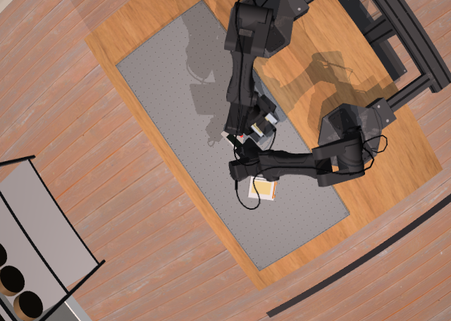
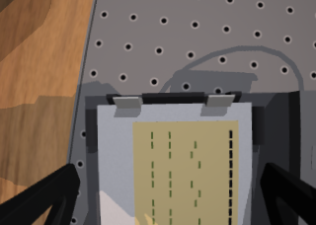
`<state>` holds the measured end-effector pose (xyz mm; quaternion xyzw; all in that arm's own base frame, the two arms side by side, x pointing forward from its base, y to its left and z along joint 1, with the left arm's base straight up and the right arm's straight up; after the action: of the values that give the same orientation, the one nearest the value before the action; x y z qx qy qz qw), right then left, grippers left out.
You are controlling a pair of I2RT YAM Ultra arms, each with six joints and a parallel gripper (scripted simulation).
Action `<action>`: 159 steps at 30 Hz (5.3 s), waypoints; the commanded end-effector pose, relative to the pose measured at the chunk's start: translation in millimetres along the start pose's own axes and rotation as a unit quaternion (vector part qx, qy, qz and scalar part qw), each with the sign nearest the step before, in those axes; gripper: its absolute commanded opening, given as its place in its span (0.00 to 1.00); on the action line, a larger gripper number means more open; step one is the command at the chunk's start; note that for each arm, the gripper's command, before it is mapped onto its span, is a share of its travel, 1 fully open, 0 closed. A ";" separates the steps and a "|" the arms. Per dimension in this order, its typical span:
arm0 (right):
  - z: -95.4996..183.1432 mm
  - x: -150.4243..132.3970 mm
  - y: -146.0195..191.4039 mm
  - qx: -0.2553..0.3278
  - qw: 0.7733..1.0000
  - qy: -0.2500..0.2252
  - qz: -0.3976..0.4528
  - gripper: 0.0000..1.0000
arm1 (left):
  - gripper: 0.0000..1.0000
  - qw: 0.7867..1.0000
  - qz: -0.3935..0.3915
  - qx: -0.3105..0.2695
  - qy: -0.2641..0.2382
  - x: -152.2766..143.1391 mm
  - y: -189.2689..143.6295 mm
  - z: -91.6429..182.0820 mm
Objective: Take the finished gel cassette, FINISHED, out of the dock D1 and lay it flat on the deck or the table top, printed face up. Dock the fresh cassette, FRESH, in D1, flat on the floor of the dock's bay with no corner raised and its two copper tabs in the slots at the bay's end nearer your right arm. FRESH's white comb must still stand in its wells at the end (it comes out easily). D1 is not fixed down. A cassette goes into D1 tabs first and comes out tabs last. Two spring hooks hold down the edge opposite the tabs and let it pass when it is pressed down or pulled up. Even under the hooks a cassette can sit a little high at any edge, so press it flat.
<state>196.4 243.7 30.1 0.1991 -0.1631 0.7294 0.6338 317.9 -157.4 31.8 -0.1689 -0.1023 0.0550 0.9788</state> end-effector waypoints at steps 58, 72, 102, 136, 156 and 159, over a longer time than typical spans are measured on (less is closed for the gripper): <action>6.5 7.0 -11.4 -0.005 1.000 -0.011 -0.003 0.98 | 0.00 0.993 0.020 0.085 0.073 -42.7 41.5 -27.7; 4.3 5.6 -10.8 -0.005 1.000 -0.011 -0.003 0.98 | 0.00 0.993 0.020 0.085 0.073 -42.7 41.5 -27.7; -3.1 2.4 -9.8 -0.004 1.000 -0.012 0.002 0.98 | 0.00 0.993 0.020 0.085 0.073 -42.7 41.5 -27.7; -8.2 -2.1 -4.1 -0.002 1.000 -0.011 0.002 0.98 | 0.00 0.993 0.020 0.085 0.073 -42.7 41.5 -27.7; -9.4 -5.1 0.8 0.003 1.000 -0.007 0.000 0.98 | 0.00 0.993 0.020 0.085 0.073 -42.7 41.5 -27.7; -9.4 -5.1 0.8 0.003 1.000 -0.007 0.000 0.98 | 0.00 0.993 0.020 0.085 0.073 -42.7 41.5 -27.7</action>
<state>198.2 242.9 20.4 0.1985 -0.1627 0.7288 0.6348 317.9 -157.4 31.8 -0.1689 -0.1023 0.0550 0.9788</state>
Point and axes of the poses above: on each arm, the point where the finger pads meet when closed, its own z axis back along the fingers, its own y axis across the jaws, x = y × z, the point moved 6 cm from there along z, back along the fingers, and after that the axes turned 1 degree about -z, right-handed, at the moved point
